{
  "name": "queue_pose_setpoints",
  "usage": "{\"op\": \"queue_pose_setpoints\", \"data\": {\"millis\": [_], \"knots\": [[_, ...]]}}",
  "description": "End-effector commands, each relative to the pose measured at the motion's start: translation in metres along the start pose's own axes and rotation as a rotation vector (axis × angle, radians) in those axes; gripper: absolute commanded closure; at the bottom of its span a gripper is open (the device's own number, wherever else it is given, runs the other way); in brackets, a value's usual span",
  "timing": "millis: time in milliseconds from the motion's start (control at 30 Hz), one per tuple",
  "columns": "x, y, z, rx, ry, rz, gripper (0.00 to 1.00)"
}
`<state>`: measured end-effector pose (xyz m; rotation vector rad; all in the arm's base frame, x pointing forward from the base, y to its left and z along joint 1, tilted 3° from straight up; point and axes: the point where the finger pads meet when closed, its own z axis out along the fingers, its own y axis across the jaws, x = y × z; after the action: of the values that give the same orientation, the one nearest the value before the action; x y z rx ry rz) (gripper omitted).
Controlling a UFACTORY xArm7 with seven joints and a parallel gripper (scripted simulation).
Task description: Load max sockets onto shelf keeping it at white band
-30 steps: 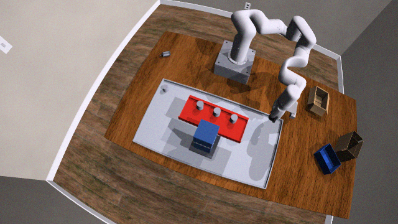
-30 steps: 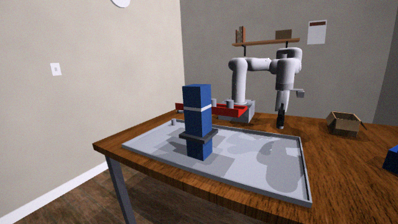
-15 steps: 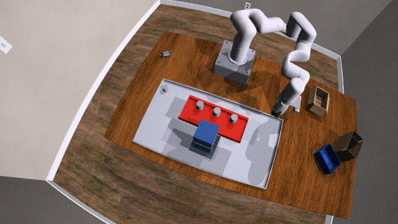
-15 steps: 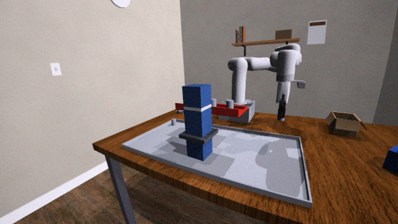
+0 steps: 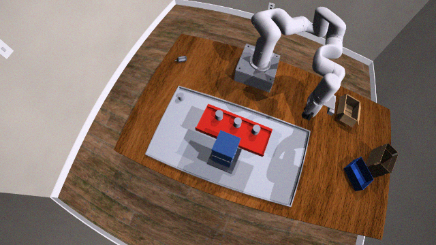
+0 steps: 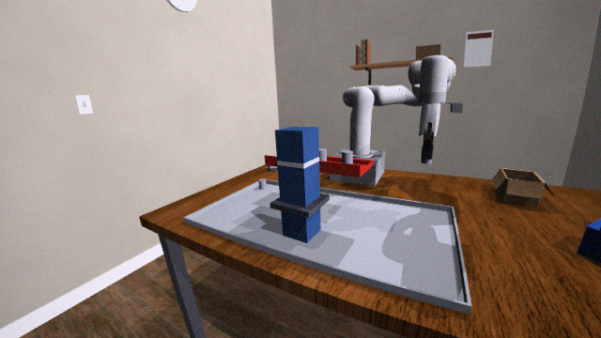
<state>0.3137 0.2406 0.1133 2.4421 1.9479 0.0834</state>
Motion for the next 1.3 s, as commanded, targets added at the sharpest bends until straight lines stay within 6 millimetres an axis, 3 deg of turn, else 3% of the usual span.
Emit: {"op": "queue_pose_setpoints", "data": {"millis": [0, 233, 667, 1267], "knots": [[0.001, -0.006, -0.018, -0.002, 0.003, -0.001, 1.0], [0.001, -0.016, -0.046, -0.002, 0.003, -0.001, 1.0], [0.0, -0.028, -0.078, -0.002, 0.003, -0.001, 1.0], [0.0, -0.032, -0.089, -0.002, 0.003, -0.001, 1.0]]}}
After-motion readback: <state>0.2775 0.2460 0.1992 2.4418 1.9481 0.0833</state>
